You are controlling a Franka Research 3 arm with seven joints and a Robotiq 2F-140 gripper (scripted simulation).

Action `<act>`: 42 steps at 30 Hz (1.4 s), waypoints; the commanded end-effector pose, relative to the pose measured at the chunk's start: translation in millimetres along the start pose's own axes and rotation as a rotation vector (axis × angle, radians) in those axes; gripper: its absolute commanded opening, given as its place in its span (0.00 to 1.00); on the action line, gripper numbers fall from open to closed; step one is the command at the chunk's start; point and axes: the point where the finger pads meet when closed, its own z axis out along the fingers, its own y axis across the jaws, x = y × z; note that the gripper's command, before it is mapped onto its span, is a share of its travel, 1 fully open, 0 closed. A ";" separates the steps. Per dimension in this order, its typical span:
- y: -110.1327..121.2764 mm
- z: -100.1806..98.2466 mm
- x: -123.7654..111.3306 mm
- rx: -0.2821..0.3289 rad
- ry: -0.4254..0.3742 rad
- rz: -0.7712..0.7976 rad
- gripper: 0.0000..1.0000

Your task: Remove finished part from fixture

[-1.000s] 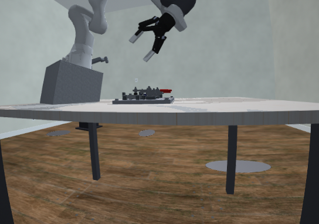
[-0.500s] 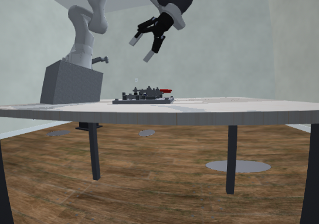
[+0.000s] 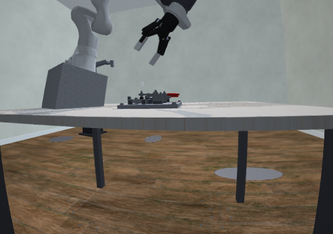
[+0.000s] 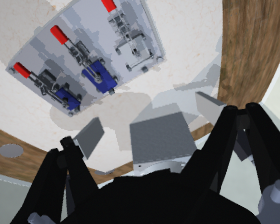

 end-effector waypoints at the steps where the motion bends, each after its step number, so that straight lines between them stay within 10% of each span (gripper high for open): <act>1: -3.2 -1.7 4.0 0.008 0.017 -0.034 1.00; 28: -7.3 2.8 6.2 0.060 0.075 -0.077 1.00; 32: -5.4 12.5 11.3 0.179 0.319 -0.187 1.00; 42: 32.8 22.5 2.2 0.159 0.544 -0.194 1.00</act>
